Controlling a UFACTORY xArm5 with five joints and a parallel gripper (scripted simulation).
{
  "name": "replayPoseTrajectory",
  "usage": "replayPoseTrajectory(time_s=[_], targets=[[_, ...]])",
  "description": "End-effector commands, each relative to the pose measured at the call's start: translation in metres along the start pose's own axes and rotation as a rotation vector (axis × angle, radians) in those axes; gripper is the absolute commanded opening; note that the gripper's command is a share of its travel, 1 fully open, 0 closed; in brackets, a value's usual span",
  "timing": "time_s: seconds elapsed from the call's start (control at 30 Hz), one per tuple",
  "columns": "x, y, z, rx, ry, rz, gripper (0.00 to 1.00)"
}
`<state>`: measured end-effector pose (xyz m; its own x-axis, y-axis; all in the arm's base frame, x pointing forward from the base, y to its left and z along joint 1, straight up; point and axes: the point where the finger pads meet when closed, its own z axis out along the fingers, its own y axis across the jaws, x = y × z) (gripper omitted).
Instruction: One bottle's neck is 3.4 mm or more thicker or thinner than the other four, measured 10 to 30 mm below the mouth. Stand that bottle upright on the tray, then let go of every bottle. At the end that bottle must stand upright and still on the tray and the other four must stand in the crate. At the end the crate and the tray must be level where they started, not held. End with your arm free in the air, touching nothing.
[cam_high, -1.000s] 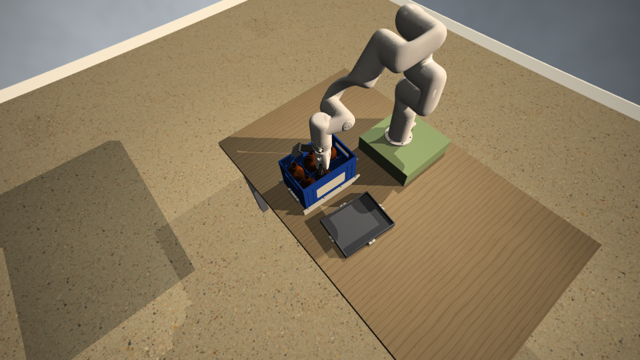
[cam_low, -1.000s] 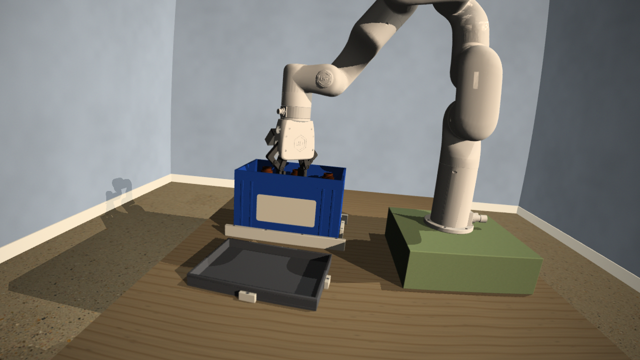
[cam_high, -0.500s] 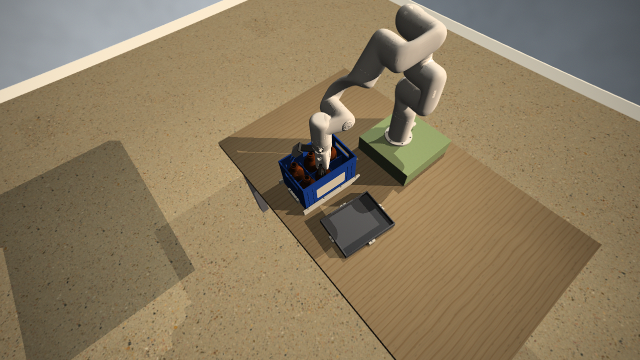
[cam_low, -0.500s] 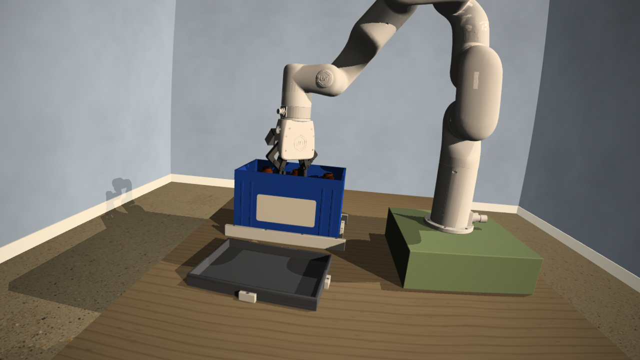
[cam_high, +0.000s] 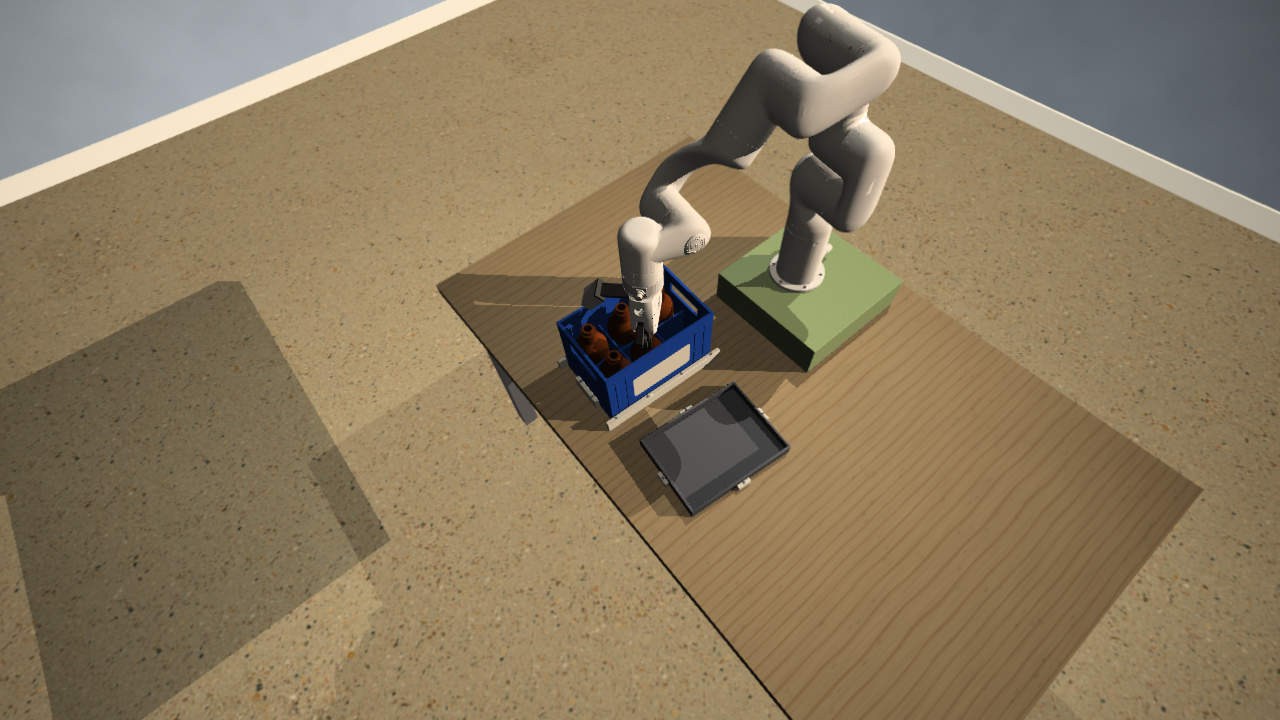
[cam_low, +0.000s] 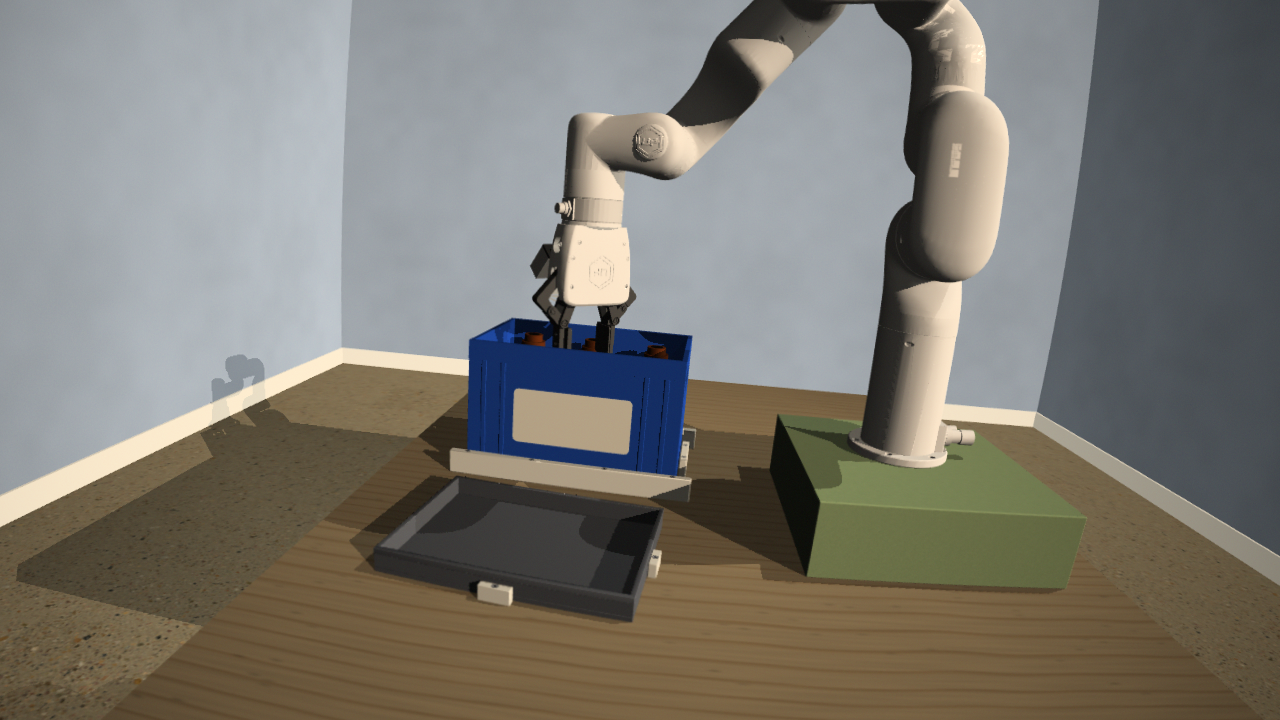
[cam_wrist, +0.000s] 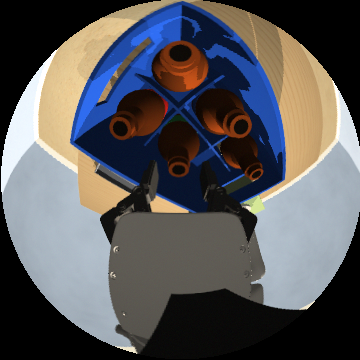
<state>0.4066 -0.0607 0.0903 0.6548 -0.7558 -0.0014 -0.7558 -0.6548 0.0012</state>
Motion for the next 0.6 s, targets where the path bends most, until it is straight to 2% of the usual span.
replayPoseTrajectory(time_s=[0.0, 0.57], targets=[[0.001, -0.001, -0.017, 0.002, 0.003, 0.0, 0.65], [0.001, -0.001, -0.061, 0.002, 0.003, 0.0, 0.65]])
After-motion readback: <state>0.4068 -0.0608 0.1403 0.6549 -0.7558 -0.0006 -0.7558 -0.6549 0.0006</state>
